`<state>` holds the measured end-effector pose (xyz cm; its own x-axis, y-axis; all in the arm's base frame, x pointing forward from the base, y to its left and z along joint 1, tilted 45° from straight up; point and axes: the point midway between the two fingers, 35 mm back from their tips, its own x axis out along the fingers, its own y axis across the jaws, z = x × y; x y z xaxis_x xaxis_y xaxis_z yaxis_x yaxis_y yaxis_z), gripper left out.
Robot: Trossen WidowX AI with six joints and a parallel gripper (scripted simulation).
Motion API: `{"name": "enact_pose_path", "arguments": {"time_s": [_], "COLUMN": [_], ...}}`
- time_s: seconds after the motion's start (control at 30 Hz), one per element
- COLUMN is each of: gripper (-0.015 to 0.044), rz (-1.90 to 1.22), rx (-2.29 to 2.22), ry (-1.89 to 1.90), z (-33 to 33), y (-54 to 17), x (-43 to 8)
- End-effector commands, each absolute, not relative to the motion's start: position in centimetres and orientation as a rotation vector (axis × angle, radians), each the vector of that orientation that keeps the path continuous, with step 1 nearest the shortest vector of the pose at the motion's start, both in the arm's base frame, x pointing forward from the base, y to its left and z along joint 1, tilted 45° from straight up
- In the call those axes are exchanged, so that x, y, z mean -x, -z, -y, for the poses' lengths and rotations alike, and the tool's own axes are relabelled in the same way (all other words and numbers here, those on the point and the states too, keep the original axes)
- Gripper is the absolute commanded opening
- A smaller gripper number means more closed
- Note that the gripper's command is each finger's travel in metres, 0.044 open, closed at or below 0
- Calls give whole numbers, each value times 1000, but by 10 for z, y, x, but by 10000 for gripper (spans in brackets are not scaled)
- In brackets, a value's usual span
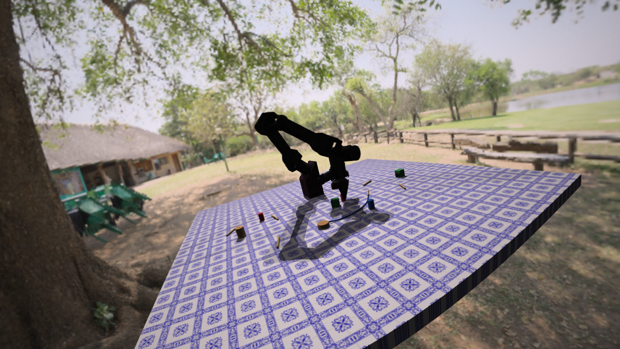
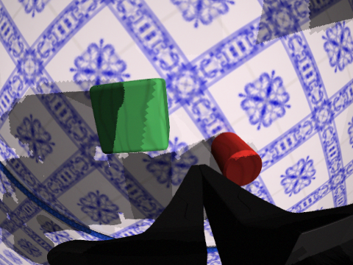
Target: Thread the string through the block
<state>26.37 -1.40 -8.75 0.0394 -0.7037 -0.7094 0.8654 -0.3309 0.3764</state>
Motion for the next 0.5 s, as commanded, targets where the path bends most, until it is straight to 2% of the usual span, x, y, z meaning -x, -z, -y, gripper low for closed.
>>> {"name": "enact_pose_path", "arguments": {"time_s": [0.0, 0.27, 0.47], "gripper": [0, 0, 157], "rz": [-222, -225, -570], "rx": [-1031, -1025, -666], "ry": [1614, 1605, 1458], "z": [-3, -16, -24], "y": [73, 60, 66], "x": [-261, -259, -263]}}
